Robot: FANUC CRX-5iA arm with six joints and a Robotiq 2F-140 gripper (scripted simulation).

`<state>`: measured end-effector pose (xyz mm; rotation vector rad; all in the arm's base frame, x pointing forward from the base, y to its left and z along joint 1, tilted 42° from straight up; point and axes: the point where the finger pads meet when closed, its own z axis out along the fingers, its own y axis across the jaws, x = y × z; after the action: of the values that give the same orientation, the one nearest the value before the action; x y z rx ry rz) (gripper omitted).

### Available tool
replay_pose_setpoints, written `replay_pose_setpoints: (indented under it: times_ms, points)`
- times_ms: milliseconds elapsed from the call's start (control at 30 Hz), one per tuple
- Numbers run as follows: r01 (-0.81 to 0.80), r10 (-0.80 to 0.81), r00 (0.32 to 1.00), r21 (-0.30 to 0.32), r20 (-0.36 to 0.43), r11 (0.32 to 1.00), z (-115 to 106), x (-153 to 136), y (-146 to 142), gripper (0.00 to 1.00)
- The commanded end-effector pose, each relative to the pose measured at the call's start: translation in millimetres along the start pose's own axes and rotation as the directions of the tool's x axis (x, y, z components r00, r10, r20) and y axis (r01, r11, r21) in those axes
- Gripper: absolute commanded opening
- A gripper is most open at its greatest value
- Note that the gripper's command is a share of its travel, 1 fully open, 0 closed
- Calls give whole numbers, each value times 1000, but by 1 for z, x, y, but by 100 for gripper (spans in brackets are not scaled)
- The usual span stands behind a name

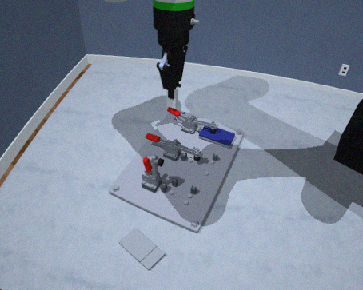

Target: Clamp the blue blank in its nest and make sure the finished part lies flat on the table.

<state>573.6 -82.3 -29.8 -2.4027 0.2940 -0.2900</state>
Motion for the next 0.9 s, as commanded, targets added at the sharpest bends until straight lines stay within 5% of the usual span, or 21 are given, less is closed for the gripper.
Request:
replay_pose_setpoints:
  times_ms: [0,867]
  points:
    - [0,0,1000,0,0,1000,0,0,0,0]
    - [0,0,1000,0,0,1000,4,0,0,0]
